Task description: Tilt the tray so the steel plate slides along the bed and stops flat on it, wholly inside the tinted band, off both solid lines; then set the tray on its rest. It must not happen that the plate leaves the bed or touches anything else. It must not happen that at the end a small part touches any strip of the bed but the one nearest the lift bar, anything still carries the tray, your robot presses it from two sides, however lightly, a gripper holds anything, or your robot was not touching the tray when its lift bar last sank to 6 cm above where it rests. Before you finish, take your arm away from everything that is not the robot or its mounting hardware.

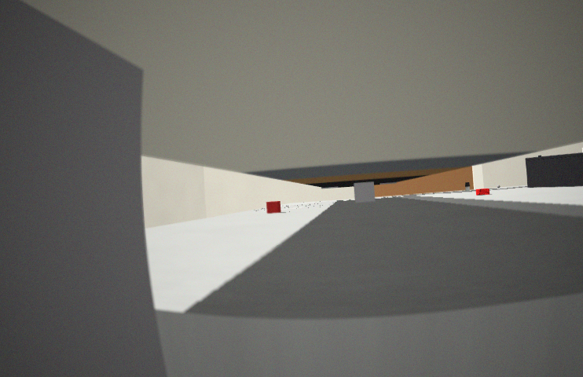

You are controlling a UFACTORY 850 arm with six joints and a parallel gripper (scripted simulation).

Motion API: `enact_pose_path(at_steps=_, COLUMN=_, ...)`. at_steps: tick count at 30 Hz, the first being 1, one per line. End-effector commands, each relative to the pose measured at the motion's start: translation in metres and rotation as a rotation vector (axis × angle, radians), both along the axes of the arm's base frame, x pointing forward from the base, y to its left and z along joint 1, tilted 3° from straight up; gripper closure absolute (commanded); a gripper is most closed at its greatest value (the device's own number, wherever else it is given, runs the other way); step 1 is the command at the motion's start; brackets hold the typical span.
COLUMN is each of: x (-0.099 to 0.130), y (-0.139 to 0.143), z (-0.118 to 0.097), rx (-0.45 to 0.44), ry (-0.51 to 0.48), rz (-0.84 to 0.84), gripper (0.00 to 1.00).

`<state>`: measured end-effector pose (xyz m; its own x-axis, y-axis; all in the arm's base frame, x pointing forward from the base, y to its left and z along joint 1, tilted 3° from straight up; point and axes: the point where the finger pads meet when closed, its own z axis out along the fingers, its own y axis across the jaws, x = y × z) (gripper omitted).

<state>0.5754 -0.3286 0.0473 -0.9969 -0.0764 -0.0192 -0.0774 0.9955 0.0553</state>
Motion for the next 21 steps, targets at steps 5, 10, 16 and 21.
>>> enact_pose_path(at_steps=5, x=0.001, y=0.000, z=-0.011, rx=-0.001, ry=-0.002, rz=0.000, gripper=0.60)
enact_pose_path(at_steps=10, x=0.001, y=0.000, z=-0.015, rx=-0.001, ry=-0.002, rz=0.000, gripper=0.60)
enact_pose_path(at_steps=16, x=0.001, y=0.001, z=-0.024, rx=-0.001, ry=-0.002, rz=0.000, gripper=0.60)
enact_pose_path(at_steps=21, x=0.001, y=0.001, z=-0.030, rx=-0.001, ry=-0.002, rz=0.000, gripper=0.60)
